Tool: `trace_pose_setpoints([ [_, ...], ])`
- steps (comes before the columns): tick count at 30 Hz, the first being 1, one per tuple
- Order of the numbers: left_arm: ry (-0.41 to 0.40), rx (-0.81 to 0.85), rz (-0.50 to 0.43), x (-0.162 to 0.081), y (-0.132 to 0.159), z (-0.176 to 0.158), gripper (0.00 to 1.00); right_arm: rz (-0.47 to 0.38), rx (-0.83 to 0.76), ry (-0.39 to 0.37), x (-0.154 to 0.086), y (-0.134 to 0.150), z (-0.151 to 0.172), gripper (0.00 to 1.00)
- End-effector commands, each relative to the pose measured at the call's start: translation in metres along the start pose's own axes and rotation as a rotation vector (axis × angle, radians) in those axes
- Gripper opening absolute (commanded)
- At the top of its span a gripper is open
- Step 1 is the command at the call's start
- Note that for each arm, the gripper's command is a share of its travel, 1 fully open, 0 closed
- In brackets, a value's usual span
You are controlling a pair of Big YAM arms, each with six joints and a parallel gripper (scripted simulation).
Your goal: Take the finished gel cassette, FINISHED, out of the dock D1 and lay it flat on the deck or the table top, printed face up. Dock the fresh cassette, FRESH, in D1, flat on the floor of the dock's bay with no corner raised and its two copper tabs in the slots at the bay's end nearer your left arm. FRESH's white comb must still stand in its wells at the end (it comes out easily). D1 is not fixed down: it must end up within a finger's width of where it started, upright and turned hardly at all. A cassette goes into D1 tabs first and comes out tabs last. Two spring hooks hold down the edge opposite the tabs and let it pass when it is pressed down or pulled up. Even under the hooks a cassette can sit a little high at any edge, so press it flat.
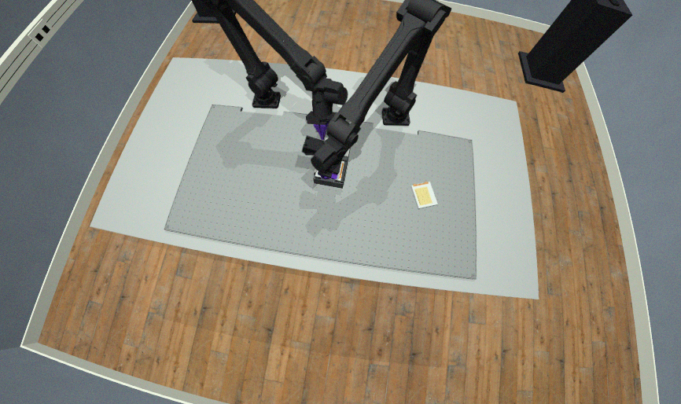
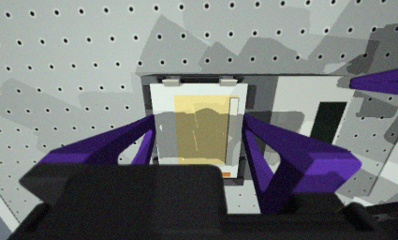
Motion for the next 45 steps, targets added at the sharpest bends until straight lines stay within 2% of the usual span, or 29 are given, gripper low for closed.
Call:
trace_pose_setpoints([
  [1, -0.006, 0.0, 0.001, -0.003, 0.0, 0.0, 0.0, 0.031, 0.032, 0.058, -0.02, 0.016, -0.017, 0.0],
  [45, -0.006, 0.0, 0.001, -0.003, 0.0, 0.0, 0.0, 0.036, 0.038, 0.068, -0.033, 0.02, -0.023, 0.0],
])
Point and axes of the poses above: on each arm, the point where the finger pads meet when closed, its own x axis out along the fingers, its own z axis across the jaws, y = z × x, the point moved 8 cm from there along -x, back along the fingers, and after that the axes turned 6 degrees about -x, right-handed, at the moved point
